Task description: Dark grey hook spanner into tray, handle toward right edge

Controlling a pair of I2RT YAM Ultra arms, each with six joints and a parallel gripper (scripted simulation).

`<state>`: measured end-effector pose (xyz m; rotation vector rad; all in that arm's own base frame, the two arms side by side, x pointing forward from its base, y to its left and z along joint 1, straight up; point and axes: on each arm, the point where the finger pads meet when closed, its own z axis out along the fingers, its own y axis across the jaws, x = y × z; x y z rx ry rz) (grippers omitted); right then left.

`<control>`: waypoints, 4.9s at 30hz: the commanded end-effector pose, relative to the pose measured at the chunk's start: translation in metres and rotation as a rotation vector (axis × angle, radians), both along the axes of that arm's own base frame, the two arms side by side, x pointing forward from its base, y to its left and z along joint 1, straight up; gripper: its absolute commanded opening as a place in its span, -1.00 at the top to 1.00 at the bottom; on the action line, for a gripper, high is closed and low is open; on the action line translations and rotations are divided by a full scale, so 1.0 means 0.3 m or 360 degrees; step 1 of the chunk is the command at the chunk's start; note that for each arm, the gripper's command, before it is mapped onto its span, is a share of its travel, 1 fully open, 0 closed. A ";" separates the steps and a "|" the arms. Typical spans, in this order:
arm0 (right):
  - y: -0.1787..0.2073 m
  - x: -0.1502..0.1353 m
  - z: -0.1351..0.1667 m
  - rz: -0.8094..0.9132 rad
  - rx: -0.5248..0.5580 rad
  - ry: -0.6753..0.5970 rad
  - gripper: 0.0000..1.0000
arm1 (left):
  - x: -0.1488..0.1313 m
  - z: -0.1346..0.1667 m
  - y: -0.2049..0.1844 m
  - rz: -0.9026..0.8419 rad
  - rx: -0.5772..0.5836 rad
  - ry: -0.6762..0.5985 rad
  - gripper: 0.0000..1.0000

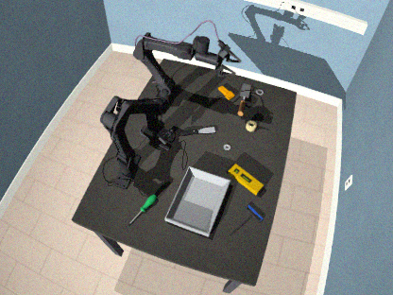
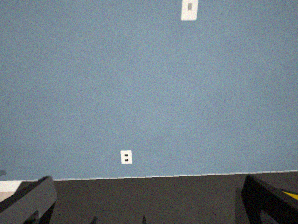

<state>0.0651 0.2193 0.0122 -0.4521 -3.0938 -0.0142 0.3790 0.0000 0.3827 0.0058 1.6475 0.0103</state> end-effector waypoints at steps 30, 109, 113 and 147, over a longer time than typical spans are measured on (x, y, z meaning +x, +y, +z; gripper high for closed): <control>0.008 0.001 0.007 -0.0003 -0.0011 -0.0038 0.41 | 0.004 0.104 0.003 -0.0005 -0.0016 -0.0152 -1.00; -0.877 0.956 0.271 -0.2103 -0.0011 0.0004 0.84 | -0.525 -0.398 -0.951 -0.1421 0.0173 0.0402 -1.00; -0.900 0.982 0.271 -0.2148 -0.0008 0.0001 0.84 | -0.550 -0.403 -0.968 -0.1460 0.0181 0.0405 -1.00; -0.908 1.026 0.026 -0.2163 0.0010 -0.0031 0.84 | -0.553 -0.405 -0.977 -0.1478 0.0192 0.0407 -1.00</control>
